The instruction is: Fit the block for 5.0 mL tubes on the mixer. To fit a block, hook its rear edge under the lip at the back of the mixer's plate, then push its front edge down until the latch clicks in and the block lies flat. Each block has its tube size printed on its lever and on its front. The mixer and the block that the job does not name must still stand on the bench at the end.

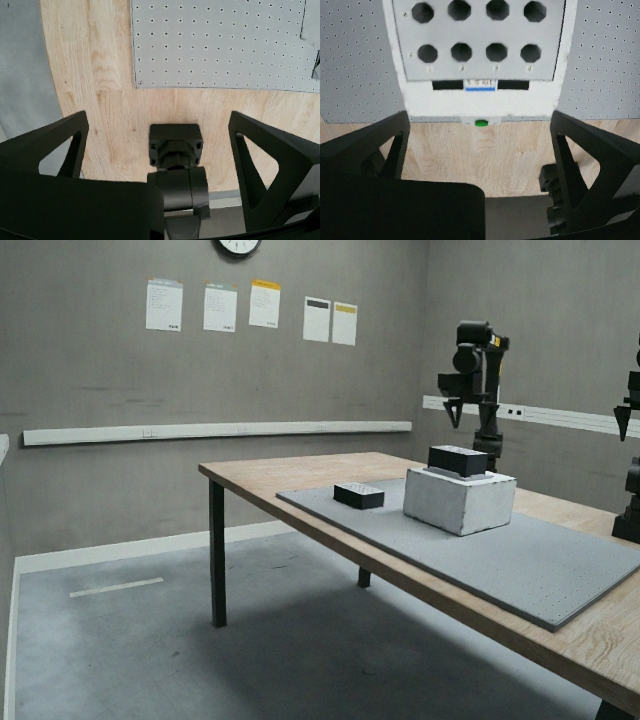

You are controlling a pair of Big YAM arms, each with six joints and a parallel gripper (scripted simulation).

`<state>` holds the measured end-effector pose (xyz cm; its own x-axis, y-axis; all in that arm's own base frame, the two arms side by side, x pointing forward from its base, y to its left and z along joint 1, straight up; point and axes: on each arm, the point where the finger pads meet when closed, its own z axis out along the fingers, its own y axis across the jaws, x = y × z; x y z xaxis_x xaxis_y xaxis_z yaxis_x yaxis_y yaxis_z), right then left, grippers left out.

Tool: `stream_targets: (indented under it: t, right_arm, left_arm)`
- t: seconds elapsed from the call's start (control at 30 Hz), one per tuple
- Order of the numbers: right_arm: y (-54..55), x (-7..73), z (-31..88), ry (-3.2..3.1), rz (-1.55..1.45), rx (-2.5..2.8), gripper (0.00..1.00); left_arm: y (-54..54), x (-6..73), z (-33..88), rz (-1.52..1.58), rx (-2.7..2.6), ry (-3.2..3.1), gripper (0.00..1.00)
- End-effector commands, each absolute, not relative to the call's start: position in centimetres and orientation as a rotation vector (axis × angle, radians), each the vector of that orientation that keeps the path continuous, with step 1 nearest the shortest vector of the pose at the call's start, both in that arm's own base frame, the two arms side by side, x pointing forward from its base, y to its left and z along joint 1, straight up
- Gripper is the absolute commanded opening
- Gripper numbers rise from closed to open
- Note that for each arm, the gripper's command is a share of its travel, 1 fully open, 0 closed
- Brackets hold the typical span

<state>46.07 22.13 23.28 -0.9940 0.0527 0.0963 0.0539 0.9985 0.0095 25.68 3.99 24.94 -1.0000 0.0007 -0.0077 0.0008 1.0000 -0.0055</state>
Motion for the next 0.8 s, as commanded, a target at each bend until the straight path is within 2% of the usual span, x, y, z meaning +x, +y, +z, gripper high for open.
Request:
stream_targets:
  t: [0.0,0.77]
  right_arm:
    - [24.0,46.6,29.6,-3.156,-0.100,-0.073,1.00]
    - [15.8,41.0,28.1,-3.153,-0.077,-0.031,1.00]
  left_arm:
    - [4.4,27.4,27.5,0.011,0.004,3.069,1.00]
    - [4.1,26.1,25.2,-0.003,0.005,3.126,1.00]
